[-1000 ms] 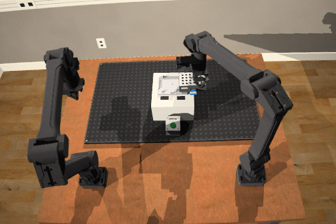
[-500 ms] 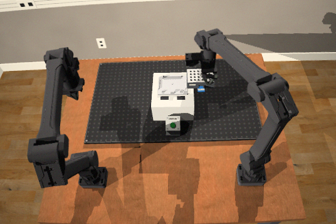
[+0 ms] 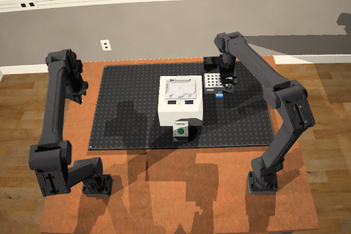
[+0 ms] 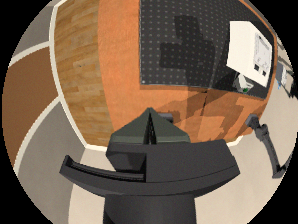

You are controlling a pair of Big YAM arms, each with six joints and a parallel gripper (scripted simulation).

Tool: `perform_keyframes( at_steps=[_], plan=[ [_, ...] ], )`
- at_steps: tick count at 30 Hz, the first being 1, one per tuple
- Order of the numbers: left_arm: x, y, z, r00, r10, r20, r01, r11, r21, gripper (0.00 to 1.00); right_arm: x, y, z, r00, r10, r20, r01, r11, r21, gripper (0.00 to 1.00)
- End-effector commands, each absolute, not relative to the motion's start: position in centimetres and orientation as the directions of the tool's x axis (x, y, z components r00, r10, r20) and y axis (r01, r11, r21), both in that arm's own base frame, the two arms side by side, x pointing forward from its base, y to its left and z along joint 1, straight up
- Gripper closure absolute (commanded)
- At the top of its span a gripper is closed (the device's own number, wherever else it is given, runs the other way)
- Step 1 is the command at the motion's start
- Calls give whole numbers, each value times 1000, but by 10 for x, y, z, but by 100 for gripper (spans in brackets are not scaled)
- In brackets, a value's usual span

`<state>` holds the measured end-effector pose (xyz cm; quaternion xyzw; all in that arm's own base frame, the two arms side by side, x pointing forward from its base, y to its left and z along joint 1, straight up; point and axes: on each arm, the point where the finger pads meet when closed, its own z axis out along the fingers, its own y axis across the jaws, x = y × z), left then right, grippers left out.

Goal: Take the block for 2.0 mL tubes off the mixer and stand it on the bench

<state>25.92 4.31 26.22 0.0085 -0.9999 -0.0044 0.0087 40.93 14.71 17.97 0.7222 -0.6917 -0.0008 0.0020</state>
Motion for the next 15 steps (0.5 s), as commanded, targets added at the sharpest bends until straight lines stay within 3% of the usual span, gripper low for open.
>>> perform_keyframes(
  at_steps=[1, 15],
  plan=[
    [271, 40, 278, -1000, -4, -28, -5, 1000, 12, 100, 421, 157, 220, 83, -996, -33, -993, -80, -86, 100],
    [261, 39, 261, -1000, -4, 17, -4, 1000, 6, 100, 419, 142, 224, 69, -997, -39, -992, -65, -104, 100]
  ],
)
